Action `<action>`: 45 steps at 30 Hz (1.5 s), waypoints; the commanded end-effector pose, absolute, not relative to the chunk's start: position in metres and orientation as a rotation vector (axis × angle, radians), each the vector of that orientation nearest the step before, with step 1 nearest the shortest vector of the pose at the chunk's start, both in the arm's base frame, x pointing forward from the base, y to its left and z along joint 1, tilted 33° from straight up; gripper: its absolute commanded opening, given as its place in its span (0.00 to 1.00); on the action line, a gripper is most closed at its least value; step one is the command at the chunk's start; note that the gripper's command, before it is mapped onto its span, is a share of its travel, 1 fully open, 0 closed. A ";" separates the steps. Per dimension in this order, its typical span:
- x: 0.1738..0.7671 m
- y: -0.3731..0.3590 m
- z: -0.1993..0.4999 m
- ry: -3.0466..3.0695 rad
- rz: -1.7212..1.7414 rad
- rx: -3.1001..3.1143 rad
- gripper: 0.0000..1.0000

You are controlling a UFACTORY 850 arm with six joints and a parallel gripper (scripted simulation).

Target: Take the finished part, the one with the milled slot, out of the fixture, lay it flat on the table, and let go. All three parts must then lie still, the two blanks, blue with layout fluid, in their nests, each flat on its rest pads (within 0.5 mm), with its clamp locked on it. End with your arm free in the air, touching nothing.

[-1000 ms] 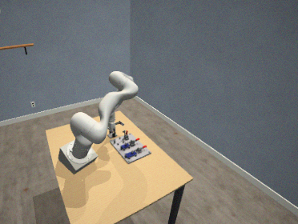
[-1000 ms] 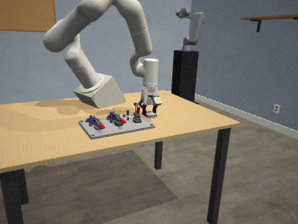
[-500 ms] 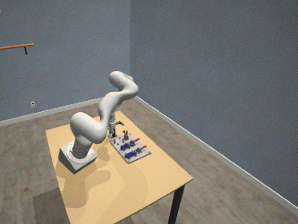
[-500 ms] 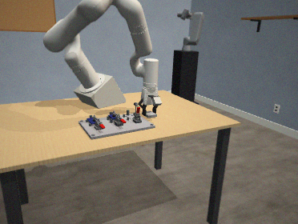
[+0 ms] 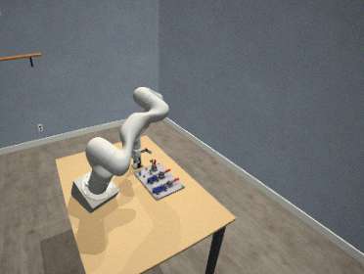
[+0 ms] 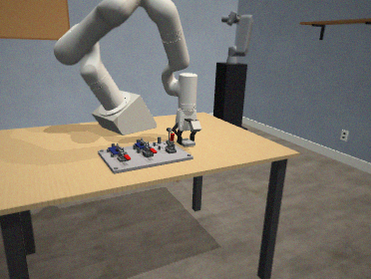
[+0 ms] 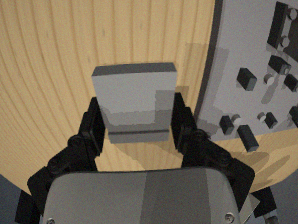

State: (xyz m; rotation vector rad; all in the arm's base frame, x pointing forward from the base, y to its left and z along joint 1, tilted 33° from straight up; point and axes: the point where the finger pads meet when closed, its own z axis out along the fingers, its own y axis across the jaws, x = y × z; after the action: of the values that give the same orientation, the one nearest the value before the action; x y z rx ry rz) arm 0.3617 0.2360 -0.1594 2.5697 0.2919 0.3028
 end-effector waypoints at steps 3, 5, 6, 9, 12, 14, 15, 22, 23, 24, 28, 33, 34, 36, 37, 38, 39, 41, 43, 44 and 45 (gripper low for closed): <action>0.363 0.236 -0.161 0.292 0.304 2.571 0.00; 0.363 0.236 -0.161 0.292 0.304 2.571 0.00; 0.363 0.236 -0.161 0.292 0.304 2.571 0.00; 0.363 0.235 -0.162 0.292 0.304 2.571 0.00; 0.363 0.235 -0.163 0.292 0.304 2.571 0.00; 0.363 0.234 -0.163 0.292 0.304 2.571 0.00; 0.364 0.234 -0.164 0.292 0.304 2.571 0.00; 0.364 0.234 -0.164 0.292 0.304 2.571 0.00; 0.364 0.234 -0.164 0.292 0.304 2.571 0.00; 0.364 0.234 -0.164 0.292 0.304 2.571 0.00; 0.364 0.234 -0.164 0.292 0.304 2.571 0.00; 0.364 0.234 -0.164 0.292 0.304 2.571 0.00; 0.364 0.234 -0.164 0.292 0.304 2.571 0.00; 0.364 0.234 -0.164 0.292 0.304 2.571 0.00; 0.364 0.234 -0.164 0.292 0.304 2.571 0.00; 0.364 0.234 -0.164 0.292 0.304 2.571 0.95; 0.364 0.234 -0.164 0.292 0.304 2.571 0.95; 0.364 0.234 -0.164 0.292 0.304 2.571 0.95; 0.364 0.234 -0.164 0.292 0.304 2.571 0.95; 0.364 0.234 -0.164 0.292 0.304 2.571 0.95; 0.364 0.234 -0.164 0.292 0.304 2.571 0.95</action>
State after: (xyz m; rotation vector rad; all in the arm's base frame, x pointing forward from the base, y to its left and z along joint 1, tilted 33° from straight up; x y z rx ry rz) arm 0.3635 0.2331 -0.1646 2.5699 0.2919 0.3030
